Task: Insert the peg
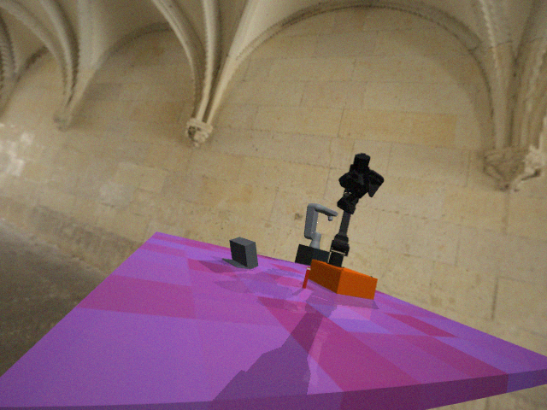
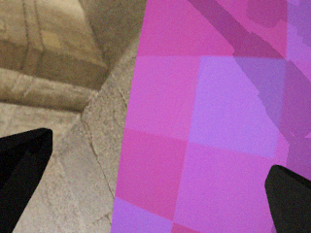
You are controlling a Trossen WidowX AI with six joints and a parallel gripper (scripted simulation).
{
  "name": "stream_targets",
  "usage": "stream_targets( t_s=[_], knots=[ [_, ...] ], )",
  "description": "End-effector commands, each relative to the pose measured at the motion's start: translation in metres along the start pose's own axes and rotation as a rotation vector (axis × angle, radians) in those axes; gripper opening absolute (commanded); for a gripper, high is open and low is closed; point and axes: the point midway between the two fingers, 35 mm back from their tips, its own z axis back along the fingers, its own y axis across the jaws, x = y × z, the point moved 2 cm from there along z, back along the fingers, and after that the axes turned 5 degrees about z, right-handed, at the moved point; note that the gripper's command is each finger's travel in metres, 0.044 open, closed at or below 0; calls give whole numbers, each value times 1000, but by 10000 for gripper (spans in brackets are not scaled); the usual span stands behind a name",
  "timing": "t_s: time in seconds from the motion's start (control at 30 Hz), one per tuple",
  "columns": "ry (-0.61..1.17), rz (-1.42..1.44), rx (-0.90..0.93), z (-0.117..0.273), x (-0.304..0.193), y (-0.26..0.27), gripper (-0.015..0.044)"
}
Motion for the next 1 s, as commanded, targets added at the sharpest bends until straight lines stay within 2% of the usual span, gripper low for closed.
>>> stream_targets(
  t_s=[0.0,0.53,0.97],
  knots=[
    [10,-34,-81,-18,5,-21,440],
    [74,-208,-425,-79,19,-125,440],
    [156,-346,-691,-100,11,-219,440]
  ],
)
